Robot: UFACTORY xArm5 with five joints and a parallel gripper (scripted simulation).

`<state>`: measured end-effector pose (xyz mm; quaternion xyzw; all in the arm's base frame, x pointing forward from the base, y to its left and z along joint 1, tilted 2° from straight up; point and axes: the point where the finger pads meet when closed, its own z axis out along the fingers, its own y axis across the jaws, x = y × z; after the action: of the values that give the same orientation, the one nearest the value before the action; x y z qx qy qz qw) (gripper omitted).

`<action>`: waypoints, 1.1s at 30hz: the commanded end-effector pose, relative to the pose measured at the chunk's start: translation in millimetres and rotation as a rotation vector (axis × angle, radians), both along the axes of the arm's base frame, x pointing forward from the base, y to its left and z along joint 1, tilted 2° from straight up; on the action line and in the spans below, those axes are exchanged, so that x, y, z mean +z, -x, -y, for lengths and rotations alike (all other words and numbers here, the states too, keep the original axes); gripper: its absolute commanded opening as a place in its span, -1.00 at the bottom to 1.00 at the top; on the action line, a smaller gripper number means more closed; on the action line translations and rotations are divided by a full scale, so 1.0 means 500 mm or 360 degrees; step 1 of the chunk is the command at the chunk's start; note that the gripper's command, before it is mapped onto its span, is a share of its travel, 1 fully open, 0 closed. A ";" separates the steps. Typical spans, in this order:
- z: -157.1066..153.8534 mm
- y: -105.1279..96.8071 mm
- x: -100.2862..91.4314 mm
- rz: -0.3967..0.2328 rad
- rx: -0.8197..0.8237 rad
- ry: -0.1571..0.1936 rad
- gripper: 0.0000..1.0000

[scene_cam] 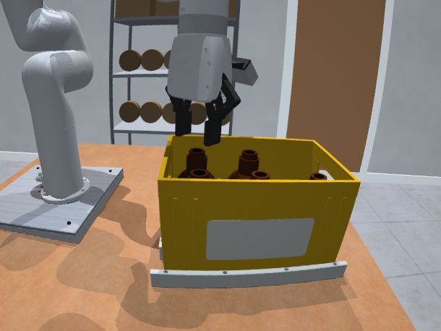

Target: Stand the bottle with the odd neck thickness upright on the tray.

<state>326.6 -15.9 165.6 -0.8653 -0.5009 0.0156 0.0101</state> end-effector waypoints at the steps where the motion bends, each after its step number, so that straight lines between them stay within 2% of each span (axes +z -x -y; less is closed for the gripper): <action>1: 0.000 -0.002 0.002 0.0005 0.0000 0.0000 0.30; 18: -0.002 -0.001 -0.019 0.0005 0.0000 0.0000 0.30; 33: -0.001 0.000 -0.056 0.0005 0.0000 0.0000 0.30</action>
<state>325.4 -15.1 139.4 -0.8653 -0.5009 0.0157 0.0101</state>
